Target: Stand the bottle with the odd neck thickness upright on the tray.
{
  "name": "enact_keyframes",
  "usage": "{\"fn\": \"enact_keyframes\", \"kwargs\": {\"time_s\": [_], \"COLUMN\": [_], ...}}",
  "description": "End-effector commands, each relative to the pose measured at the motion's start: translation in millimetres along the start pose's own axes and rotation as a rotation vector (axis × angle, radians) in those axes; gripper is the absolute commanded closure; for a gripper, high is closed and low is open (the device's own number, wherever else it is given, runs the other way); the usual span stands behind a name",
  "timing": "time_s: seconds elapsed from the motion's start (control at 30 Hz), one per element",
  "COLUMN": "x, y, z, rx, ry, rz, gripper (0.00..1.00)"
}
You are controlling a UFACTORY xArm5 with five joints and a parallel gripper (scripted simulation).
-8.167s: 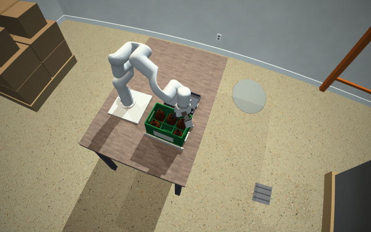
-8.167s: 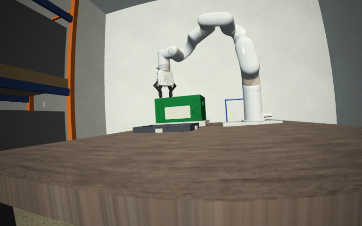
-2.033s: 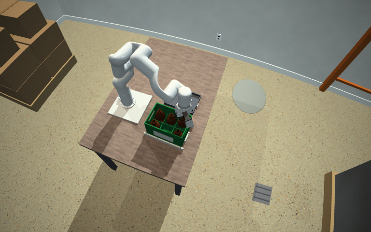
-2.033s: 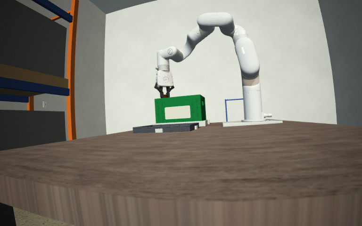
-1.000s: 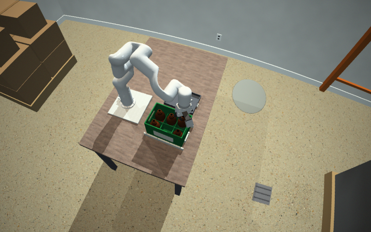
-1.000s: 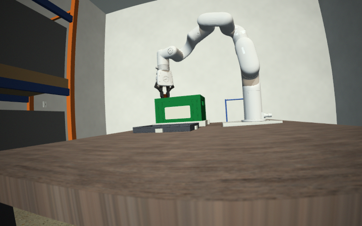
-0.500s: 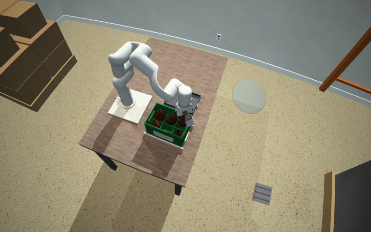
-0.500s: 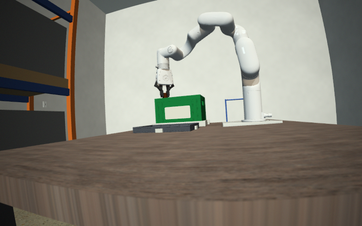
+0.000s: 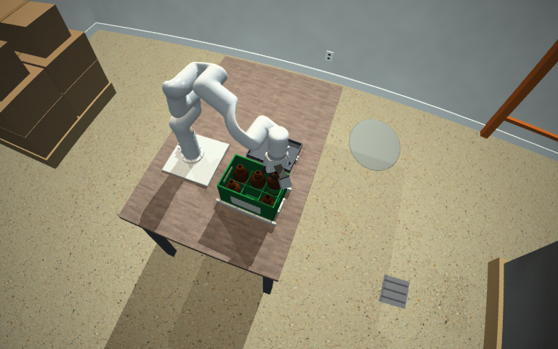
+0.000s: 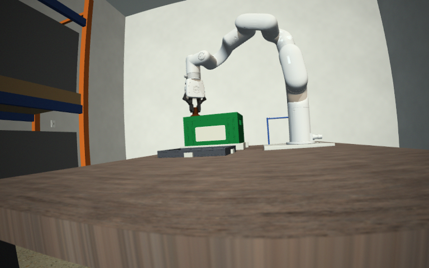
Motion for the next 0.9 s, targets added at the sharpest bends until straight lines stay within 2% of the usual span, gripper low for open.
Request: {"fn": "enact_keyframes", "kwargs": {"time_s": [0.0, 0.87], "x": [1, 1], "y": [-1, -1], "z": [-6.5, -19.9], "rx": [0.003, 0.003], "ry": [0.003, 0.003], "rz": [0.000, 0.000], "gripper": [1.00, 1.00]}}
Point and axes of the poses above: the point where the finger pads meet when closed, its own z axis out along the fingers, its own y axis across the jaws, x = y × z, the point moved 4 cm from there along -z, back along the fingers, and after that the axes turned 12 degrees about z, right-handed, at the moved point
